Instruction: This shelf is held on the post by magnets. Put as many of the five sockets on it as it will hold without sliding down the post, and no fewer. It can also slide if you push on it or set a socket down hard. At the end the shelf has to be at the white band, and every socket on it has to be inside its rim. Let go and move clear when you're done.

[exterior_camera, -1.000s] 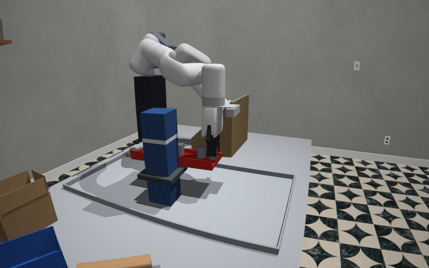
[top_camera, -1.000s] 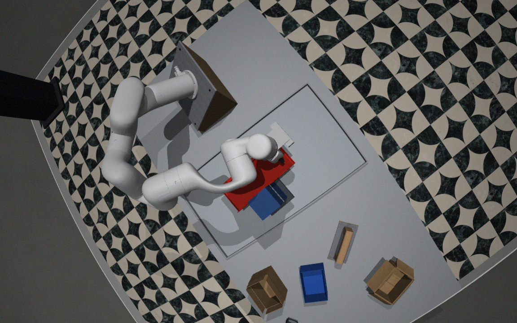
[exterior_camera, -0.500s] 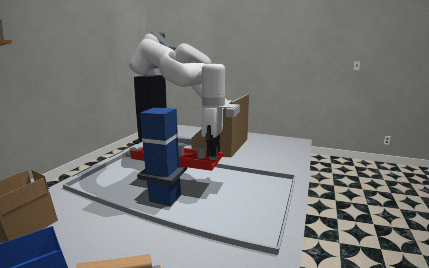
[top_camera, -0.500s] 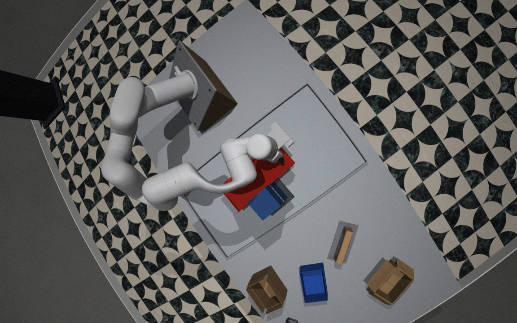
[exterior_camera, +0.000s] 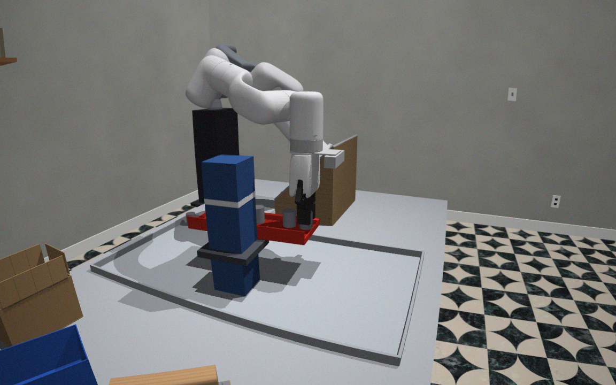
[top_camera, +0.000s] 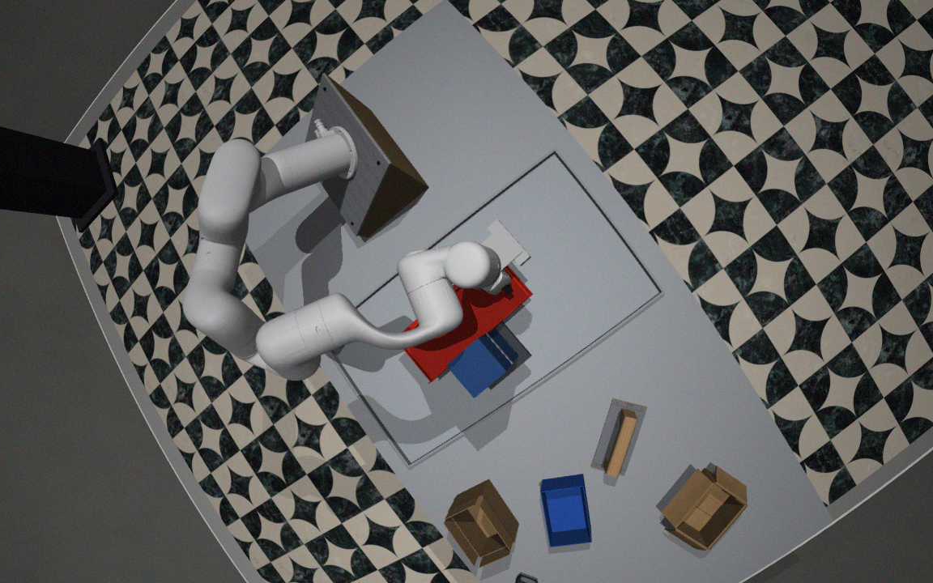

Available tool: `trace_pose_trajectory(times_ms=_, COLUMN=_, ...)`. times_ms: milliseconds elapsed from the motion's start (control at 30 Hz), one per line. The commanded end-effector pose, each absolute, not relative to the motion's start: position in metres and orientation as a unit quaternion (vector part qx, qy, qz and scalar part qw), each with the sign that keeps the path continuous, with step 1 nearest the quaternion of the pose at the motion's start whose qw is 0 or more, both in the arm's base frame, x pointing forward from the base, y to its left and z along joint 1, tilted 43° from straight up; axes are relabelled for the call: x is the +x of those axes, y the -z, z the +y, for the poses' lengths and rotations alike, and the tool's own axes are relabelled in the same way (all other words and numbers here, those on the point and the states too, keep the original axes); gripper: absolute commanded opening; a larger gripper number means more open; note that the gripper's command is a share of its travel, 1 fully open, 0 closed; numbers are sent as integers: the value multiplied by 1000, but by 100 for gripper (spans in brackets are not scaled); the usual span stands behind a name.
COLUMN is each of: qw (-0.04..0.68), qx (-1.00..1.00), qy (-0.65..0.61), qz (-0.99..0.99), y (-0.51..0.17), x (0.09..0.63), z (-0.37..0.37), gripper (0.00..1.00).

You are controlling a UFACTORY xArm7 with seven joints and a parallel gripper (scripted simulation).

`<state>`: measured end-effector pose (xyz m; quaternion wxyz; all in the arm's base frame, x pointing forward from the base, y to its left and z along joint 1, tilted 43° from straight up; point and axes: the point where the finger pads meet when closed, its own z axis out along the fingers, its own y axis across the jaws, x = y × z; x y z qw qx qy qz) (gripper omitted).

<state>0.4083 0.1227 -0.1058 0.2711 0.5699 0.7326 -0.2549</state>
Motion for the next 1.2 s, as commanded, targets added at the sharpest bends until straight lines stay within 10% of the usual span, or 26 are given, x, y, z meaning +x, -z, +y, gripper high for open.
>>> trace_pose_trajectory(times_ms=0, qw=271, qx=569, qy=252, qz=734, y=99, x=408, z=132, gripper=0)
trace_pose_trajectory(times_ms=1167, qw=271, qx=569, qy=252, qz=734, y=63, x=403, z=165, gripper=0)
